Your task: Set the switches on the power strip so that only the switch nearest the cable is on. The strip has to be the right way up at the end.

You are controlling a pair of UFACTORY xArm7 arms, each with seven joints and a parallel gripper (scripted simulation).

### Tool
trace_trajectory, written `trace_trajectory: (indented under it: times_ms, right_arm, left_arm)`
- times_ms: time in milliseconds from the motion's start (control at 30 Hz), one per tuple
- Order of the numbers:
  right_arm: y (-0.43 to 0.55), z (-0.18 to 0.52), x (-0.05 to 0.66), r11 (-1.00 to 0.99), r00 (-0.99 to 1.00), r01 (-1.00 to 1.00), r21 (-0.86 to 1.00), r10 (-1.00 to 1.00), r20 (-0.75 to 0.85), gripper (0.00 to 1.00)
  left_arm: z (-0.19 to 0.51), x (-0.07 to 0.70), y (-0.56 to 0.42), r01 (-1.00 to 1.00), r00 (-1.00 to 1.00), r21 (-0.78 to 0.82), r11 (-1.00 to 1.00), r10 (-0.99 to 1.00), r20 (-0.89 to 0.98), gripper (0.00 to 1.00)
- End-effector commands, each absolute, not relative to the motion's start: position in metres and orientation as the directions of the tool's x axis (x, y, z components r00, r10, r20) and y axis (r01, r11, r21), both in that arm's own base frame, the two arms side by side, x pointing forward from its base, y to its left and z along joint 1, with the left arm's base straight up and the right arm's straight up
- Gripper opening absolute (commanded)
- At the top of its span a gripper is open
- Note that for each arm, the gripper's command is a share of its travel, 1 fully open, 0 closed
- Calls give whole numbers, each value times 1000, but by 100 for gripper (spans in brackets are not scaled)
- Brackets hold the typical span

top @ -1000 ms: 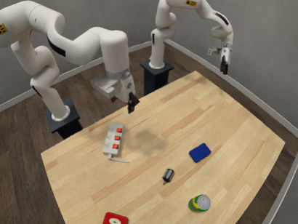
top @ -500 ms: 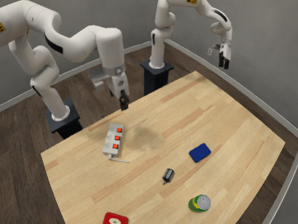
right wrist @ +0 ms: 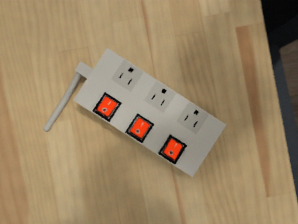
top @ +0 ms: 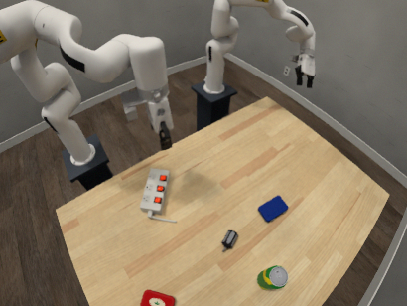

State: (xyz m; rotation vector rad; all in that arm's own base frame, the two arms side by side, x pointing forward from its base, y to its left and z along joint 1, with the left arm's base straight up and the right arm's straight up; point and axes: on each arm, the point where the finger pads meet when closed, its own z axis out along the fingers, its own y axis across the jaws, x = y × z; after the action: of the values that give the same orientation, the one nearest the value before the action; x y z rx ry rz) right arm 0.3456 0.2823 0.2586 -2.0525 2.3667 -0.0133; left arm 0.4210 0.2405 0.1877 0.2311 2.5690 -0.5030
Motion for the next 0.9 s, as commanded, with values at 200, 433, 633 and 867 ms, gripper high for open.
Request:
trace_trajectory:
  times_ms: [200,433,633,867]
  right_arm:
    - [283,261,346,144,-143,-990,-17,-990,-5,100]
    - [283,261,346,144,-143,-990,-17,-990,-5,100]
    - [283,261,346,144,-143,-990,-17,-990,-5,100]
    - [283,261,346,144,-143,-990,-17,-990,-5,100]
  left_arm:
    - [194,394,268,358,-823,-197,913,209,-529,100]
    - [197,376,284,418,-799,-133,899,294,-524,100]
    - [199,361,296,466,-777,-83,881,362,-514,100]
    - [202,342,310,520,-750,-29,854,439,-495,100]
